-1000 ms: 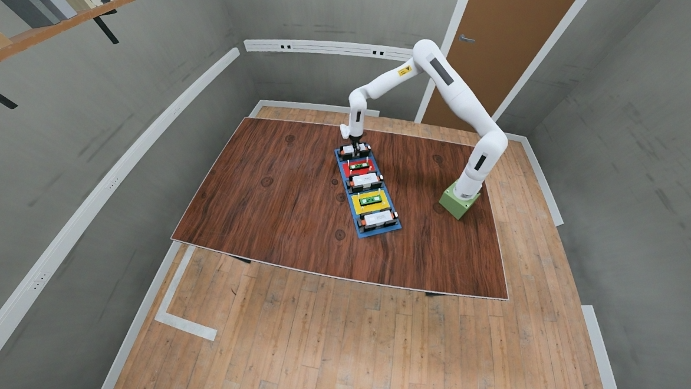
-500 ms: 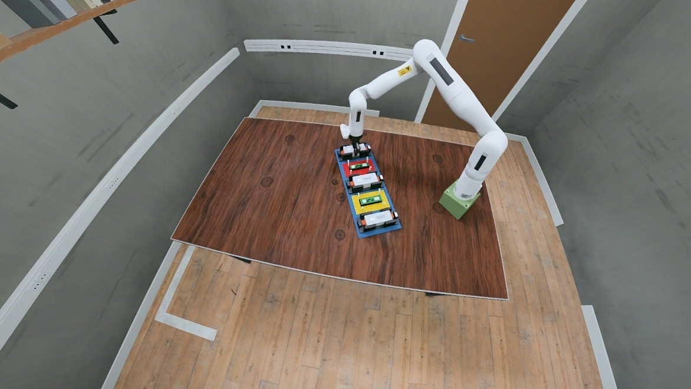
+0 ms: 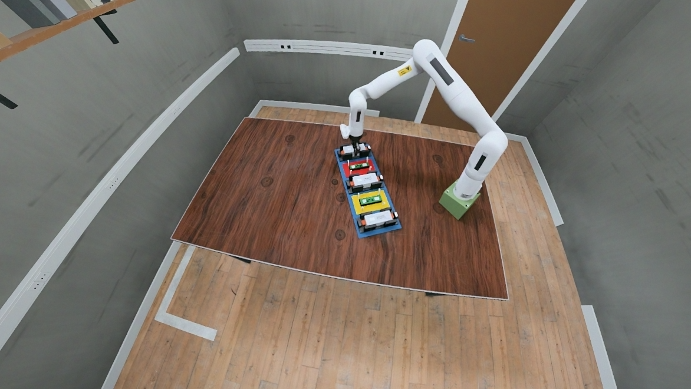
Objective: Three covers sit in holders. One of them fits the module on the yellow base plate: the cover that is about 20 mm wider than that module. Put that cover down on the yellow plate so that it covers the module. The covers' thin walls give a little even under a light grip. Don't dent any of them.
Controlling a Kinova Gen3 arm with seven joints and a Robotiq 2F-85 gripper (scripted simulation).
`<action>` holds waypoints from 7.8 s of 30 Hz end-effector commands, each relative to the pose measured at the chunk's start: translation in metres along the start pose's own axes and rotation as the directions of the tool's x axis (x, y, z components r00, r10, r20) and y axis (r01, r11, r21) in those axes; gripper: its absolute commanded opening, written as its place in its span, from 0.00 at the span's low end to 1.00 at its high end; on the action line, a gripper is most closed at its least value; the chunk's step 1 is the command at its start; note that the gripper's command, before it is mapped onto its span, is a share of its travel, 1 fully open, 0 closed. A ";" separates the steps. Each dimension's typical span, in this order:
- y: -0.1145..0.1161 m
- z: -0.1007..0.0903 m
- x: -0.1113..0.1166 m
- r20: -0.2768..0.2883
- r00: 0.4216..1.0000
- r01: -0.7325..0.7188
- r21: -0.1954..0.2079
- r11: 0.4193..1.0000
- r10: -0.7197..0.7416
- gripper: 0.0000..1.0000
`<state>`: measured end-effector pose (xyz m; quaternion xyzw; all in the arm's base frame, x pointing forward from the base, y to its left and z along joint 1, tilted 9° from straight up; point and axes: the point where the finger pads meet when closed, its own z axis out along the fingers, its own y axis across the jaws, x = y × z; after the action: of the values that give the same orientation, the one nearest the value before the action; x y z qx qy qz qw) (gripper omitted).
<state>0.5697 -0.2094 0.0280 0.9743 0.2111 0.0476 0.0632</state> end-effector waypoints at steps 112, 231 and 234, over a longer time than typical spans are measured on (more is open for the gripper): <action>-0.054 -0.100 0.000 -0.001 1.000 0.000 -0.002 1.000 0.000 1.00; -0.216 -0.073 0.000 -0.001 1.000 0.000 -0.001 1.000 0.000 1.00; -0.216 -0.071 0.001 -0.001 1.000 0.000 -0.001 1.000 0.000 1.00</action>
<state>0.4735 -0.0072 0.0662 0.9743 0.2111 0.0473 0.0631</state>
